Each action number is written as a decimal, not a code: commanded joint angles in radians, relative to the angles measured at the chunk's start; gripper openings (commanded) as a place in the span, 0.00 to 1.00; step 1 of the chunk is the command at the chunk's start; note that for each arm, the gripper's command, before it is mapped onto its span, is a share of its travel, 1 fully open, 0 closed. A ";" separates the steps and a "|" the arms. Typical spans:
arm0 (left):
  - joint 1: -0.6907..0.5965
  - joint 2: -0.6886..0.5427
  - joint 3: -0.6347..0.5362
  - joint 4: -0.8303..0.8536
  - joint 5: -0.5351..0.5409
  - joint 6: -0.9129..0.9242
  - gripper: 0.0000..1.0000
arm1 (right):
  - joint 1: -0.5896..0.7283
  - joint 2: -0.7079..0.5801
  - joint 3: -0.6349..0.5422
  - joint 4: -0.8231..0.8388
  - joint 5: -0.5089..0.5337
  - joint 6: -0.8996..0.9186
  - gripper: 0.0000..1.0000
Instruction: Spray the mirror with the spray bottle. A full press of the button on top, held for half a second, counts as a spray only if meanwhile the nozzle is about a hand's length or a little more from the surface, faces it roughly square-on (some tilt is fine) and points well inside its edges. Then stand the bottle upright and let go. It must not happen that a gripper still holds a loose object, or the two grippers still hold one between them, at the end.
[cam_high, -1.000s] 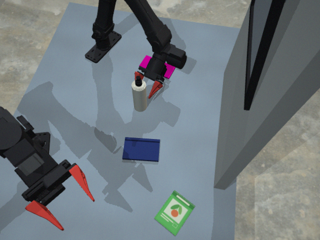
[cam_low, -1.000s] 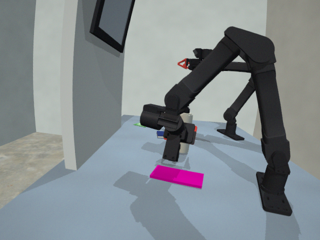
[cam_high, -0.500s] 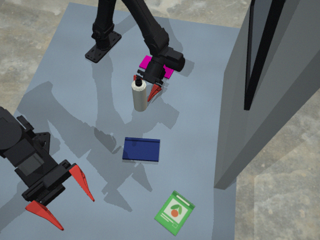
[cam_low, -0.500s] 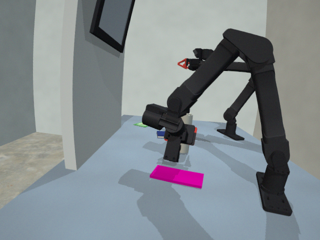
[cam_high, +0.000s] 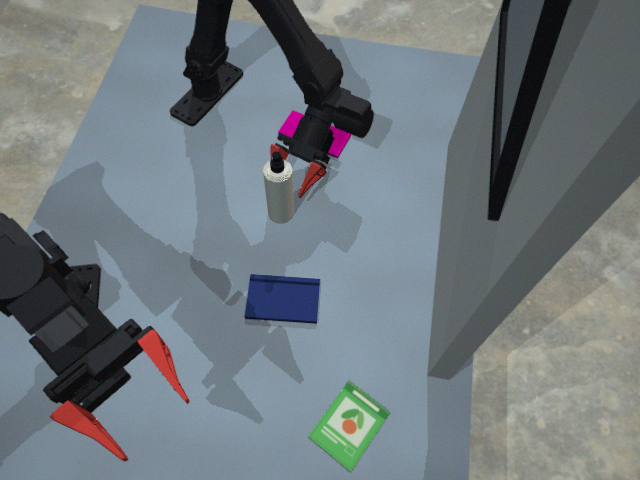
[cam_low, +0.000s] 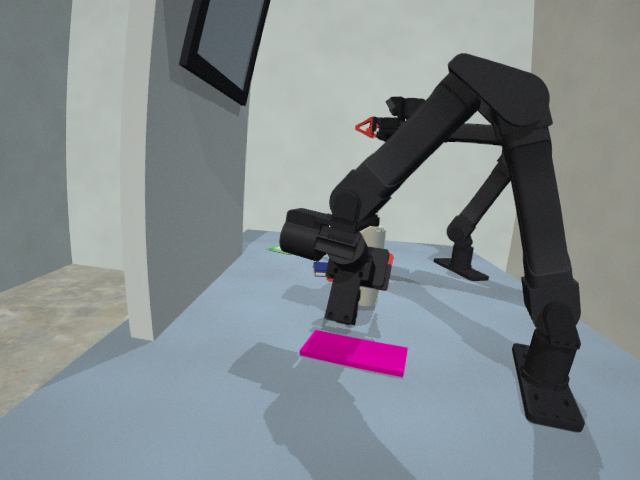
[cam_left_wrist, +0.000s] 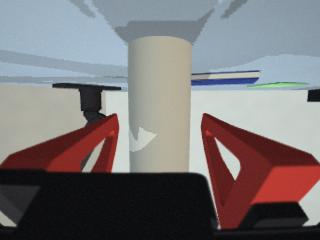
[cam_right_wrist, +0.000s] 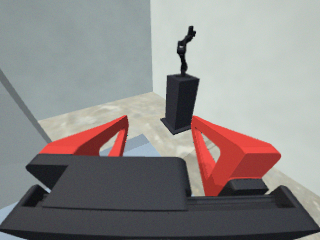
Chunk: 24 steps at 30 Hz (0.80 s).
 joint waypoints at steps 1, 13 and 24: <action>0.018 -0.021 0.038 -0.086 0.021 0.058 0.69 | 0.000 0.000 -0.017 0.015 -0.005 0.003 0.76; 0.065 0.014 0.084 -0.218 0.023 0.160 0.69 | 0.000 0.000 -0.017 0.015 -0.005 0.003 0.76; 0.062 -0.009 0.066 -0.207 0.022 0.158 0.69 | 0.000 0.000 -0.017 0.015 -0.005 0.003 0.76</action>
